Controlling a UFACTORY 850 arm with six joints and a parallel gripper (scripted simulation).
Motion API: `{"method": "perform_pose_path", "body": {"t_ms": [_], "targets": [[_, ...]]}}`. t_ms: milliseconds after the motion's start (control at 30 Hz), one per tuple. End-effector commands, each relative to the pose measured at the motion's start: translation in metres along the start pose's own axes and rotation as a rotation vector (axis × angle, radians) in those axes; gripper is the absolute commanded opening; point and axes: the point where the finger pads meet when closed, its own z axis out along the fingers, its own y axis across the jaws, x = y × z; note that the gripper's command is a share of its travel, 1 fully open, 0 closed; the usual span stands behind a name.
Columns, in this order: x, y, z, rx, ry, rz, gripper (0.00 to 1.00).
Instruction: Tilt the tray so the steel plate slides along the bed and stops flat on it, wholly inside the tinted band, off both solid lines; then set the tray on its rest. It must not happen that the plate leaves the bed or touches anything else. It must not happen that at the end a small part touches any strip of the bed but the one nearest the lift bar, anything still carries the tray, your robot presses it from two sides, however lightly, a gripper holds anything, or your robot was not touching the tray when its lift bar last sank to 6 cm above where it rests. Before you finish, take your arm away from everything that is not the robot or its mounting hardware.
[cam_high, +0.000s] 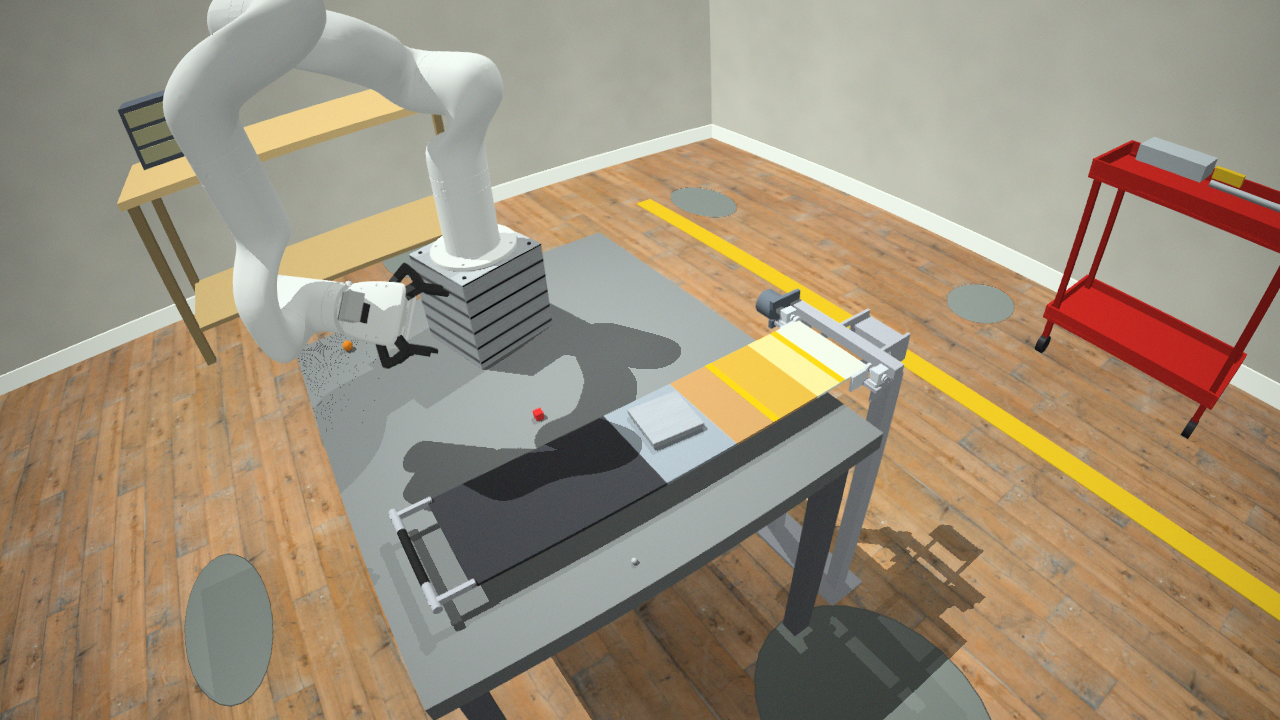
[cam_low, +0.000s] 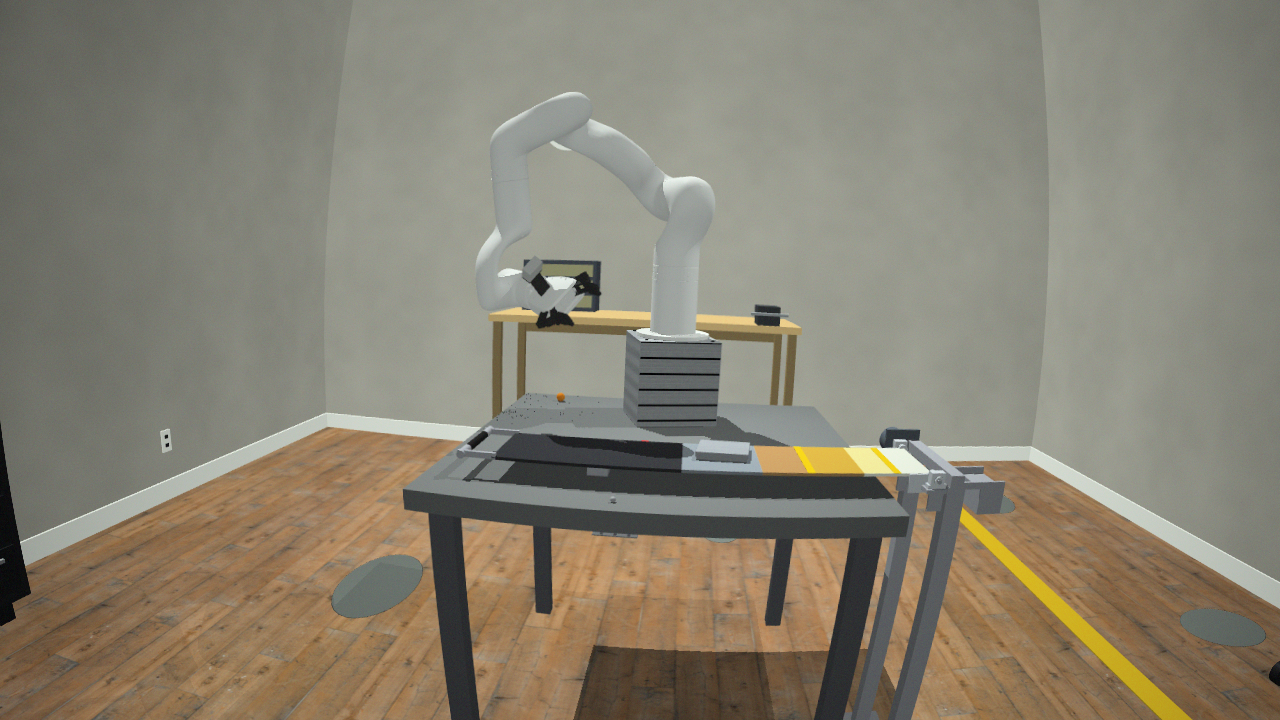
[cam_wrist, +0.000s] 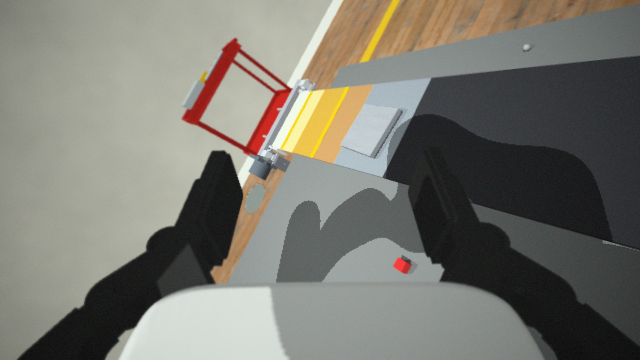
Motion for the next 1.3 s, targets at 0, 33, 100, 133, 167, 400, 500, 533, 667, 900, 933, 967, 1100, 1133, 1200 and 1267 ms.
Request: {"method": "perform_pose_path", "body": {"t_ms": [0, 33, 100, 133, 167, 400, 500, 533, 667, 900, 933, 967, 1100, 1133, 1200, 1267], "targets": [[-0.002, 0.001, 0.001, 0.008, -0.023, 0.013, 1.0], [-0.011, 0.004, 0.004, 0.025, -0.103, 0.056, 1.0], [-0.015, 0.005, 0.005, 0.03, -0.133, 0.072, 1.0], [-0.016, 0.006, 0.006, 0.031, -0.146, 0.078, 1.0], [-0.018, 0.007, 0.006, 0.032, -0.16, 0.085, 1.0], [-0.028, 0.012, 0.007, 0.037, -0.252, 0.129, 1.0], [-0.032, 0.014, 0.007, 0.037, -0.291, 0.147, 1.0], [-0.032, 0.014, 0.007, 0.037, -0.291, 0.147, 1.0], [-0.043, 0.023, 0.006, 0.025, -0.405, 0.194, 1.0], [-0.052, 0.033, 0.004, 0.0, -0.514, 0.233, 1.0], [-0.054, 0.035, 0.003, -0.005, -0.529, 0.238, 1.0], [-0.055, 0.036, 0.003, -0.01, -0.545, 0.244, 1.0], [-0.058, 0.042, 0.001, -0.027, -0.591, 0.257, 1.0], [-0.058, 0.042, 0.001, -0.027, -0.591, 0.257, 1.0], [-0.063, 0.053, -0.003, -0.068, -0.68, 0.281, 1.0], [-0.065, 0.058, -0.005, -0.086, -0.715, 0.289, 1.0]]}}
